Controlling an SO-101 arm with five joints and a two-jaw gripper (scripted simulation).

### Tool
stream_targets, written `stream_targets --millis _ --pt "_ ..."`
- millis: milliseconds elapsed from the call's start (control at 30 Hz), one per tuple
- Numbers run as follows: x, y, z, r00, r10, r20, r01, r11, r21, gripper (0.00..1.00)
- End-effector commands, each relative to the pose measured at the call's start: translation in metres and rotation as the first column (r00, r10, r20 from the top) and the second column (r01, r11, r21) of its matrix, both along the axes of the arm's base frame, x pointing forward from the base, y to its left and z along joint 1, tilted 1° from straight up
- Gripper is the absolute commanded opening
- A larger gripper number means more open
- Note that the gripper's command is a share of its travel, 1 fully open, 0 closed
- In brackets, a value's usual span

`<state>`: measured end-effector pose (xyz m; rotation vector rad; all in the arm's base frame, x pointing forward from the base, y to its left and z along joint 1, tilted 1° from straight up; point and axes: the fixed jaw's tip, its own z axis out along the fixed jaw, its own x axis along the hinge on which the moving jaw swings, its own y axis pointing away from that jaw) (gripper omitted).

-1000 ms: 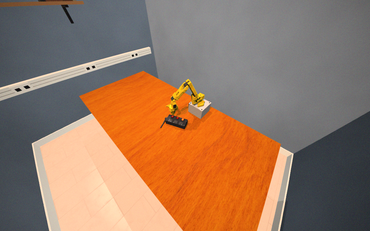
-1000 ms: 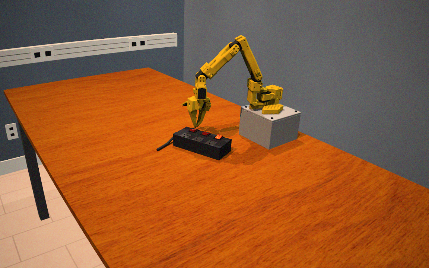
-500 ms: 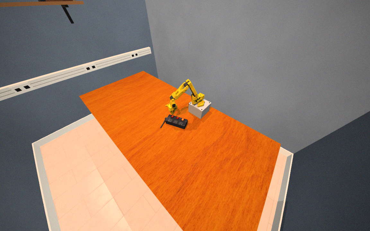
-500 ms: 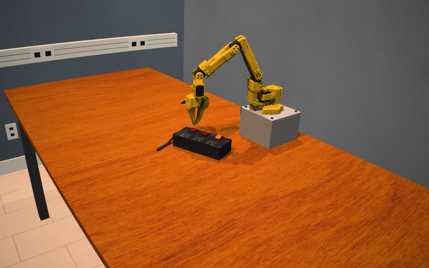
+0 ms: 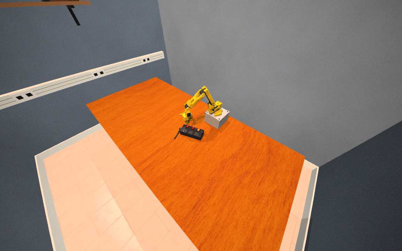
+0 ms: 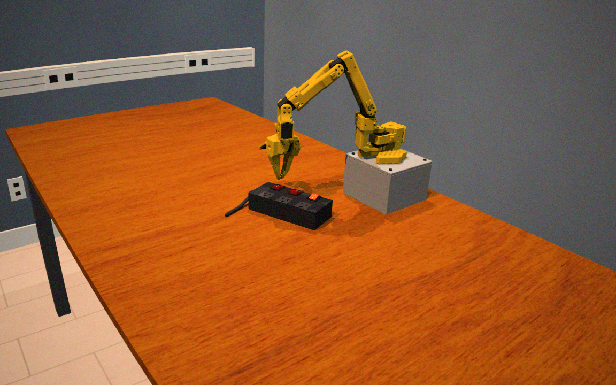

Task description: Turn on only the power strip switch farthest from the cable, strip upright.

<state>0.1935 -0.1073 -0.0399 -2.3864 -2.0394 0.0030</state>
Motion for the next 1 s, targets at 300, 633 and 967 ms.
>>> stream_targets --millis 300,633,967 --pt "0.0005 0.0011 0.0003 1.000 0.024 -0.003 -0.024 1.000 0.003 0.00" --pt "0.0011 0.0026 0.0006 0.998 0.059 -0.002 -0.059 0.998 0.003 0.00" --pt "0.0020 0.0053 0.0011 0.992 0.126 -0.002 -0.126 0.992 0.003 0.00"
